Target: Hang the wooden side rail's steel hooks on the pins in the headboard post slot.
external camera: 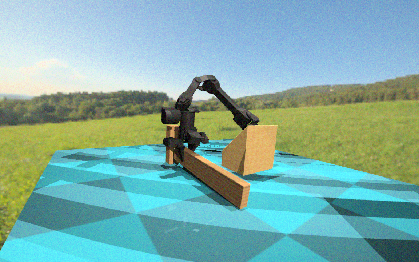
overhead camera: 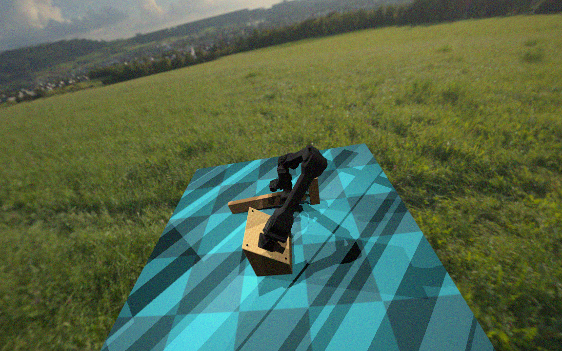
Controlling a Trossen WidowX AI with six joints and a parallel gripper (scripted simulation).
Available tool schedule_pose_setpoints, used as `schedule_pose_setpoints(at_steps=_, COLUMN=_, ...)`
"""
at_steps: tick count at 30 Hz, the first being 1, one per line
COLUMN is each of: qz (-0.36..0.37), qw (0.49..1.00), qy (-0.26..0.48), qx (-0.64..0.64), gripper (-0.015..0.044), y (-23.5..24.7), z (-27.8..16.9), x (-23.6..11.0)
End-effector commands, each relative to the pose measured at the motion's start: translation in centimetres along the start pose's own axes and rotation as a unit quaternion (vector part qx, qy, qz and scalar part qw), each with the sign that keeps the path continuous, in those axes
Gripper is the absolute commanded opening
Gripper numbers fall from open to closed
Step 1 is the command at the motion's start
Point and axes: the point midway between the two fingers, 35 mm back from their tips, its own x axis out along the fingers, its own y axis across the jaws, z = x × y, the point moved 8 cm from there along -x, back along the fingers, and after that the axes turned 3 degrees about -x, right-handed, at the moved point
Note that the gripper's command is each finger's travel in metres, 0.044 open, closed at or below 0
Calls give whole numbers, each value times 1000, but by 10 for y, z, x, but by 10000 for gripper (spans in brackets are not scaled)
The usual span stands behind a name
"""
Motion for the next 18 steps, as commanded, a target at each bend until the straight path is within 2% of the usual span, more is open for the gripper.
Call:
schedule_pose_setpoints(at_steps=1, qz=-4, qw=1000, qy=1, qx=1, gripper=0, y=0, z=-3, x=-3)
schedule_pose_setpoints(at_steps=18, qz=-4, qw=1000, qy=1, qx=1, gripper=0, y=0, z=-5, x=-2)
